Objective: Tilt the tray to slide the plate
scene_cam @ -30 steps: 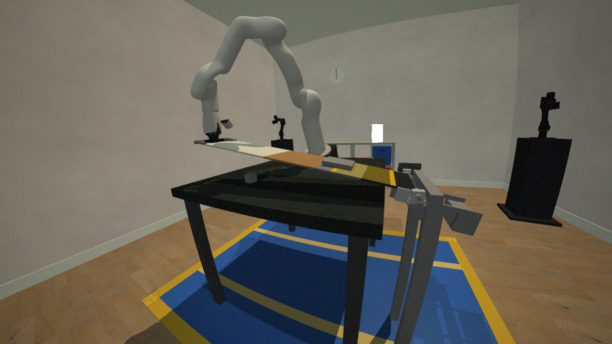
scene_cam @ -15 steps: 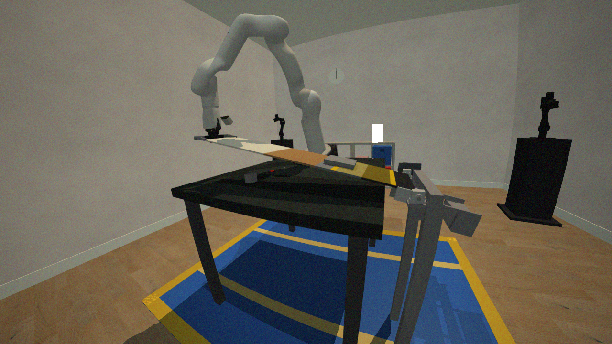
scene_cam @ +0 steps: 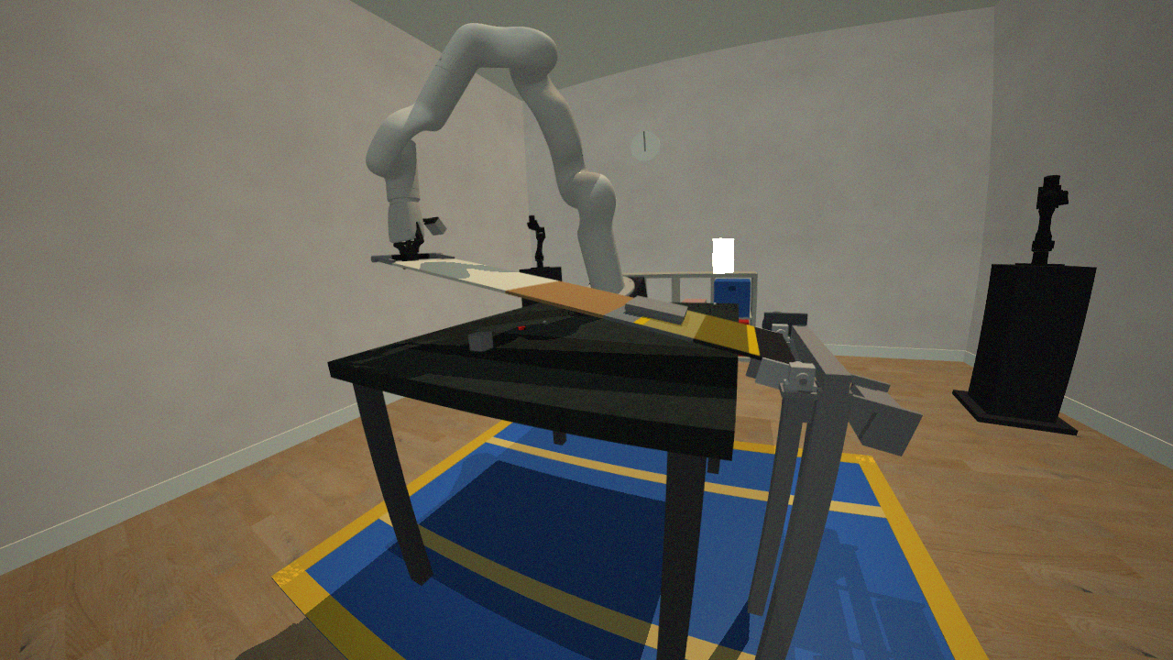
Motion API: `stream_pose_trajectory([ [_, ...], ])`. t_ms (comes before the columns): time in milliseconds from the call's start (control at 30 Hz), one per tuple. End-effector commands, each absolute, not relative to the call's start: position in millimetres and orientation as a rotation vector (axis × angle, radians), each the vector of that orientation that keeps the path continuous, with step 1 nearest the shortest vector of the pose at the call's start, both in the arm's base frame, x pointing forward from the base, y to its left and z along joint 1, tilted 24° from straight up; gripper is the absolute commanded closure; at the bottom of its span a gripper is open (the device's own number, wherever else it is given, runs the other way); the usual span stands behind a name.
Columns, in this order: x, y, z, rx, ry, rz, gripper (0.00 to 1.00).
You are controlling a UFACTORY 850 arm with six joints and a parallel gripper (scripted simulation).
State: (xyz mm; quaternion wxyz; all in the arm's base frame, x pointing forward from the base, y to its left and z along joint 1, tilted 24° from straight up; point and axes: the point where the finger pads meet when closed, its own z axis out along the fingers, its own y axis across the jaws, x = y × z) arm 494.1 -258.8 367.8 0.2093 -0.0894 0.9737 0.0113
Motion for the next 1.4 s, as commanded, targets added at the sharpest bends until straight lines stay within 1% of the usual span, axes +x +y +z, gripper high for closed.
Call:
stream_pose_trajectory([
  [0,511,-265,333,-0.245,2.708,0.028,1.0],
  [67,519,-267,317,-0.245,2.708,0.028,1.0],
  [233,519,-267,317,-0.245,2.708,0.028,1.0],
  [267,517,-267,321,-0.245,2.708,0.028,1.0],
  [367,495,-260,367,-0.245,2.708,0.028,1.0],
  [433,487,-257,384,-0.245,2.708,0.028,1.0],
  [500,495,-260,367,-0.245,2.708,0.028,1.0],
  [600,517,-267,321,-0.245,2.708,0.028,1.0],
  [800,520,-267,316,-0.245,2.708,0.028,1.0],
  [833,518,-267,320,-0.245,2.708,0.028,1.0],
  [933,495,-260,367,-0.245,2.708,0.028,1.0],
  [1000,487,-257,384,-0.245,2.708,0.028,1.0],
  [1067,495,-260,367,-0.245,2.708,0.028,1.0],
  [1167,518,-267,320,-0.245,2.708,0.028,1.0],
  [1367,520,-267,316,-0.245,2.708,0.028,1.0],
])
